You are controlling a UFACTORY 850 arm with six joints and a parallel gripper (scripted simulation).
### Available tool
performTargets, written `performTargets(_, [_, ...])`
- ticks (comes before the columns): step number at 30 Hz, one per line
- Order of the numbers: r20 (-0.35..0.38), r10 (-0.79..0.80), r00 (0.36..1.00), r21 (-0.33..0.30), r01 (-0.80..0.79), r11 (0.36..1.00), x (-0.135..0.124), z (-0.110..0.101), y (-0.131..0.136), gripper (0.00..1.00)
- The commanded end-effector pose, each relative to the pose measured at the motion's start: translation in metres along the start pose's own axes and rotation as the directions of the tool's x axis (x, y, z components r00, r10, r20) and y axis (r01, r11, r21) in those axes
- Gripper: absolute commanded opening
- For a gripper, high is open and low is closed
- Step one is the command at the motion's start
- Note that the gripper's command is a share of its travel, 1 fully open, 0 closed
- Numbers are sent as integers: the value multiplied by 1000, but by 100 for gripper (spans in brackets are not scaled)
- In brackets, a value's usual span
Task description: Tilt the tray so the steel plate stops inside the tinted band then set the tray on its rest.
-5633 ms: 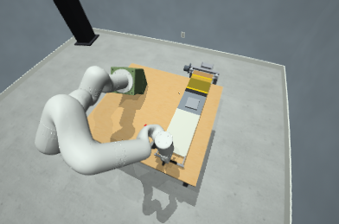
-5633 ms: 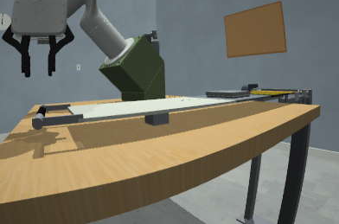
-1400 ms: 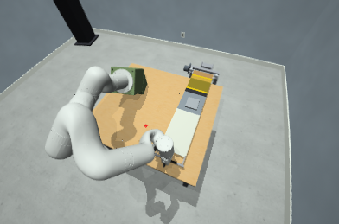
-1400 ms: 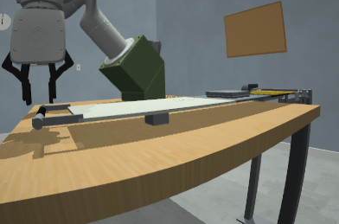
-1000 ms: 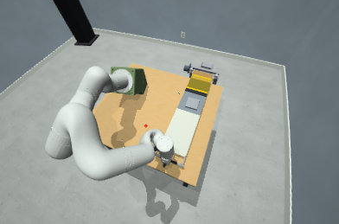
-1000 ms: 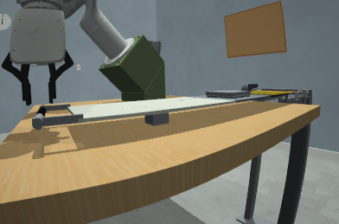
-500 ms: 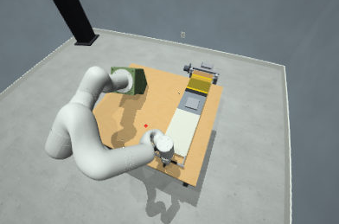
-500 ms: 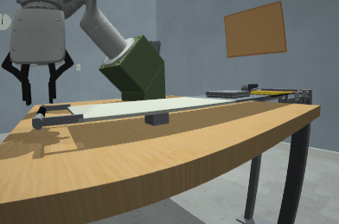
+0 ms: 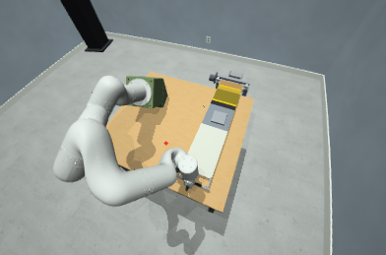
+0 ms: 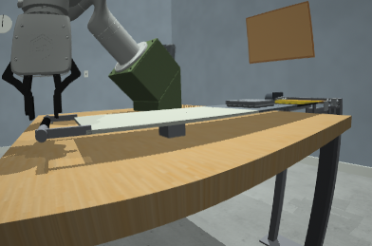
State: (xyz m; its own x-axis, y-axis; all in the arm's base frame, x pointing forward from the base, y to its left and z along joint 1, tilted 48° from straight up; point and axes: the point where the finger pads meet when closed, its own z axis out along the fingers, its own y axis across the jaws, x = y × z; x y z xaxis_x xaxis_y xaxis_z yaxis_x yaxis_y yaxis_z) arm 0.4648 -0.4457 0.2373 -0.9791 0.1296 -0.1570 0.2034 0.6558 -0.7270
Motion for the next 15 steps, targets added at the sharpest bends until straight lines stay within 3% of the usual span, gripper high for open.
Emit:
performTargets(1, [1, 0, 1000, 0, 0, 1000, -1, 1, 0, 40])
performTargets(15, [1, 0, 1000, 0, 0, 1000, -1, 27, 0, 40])
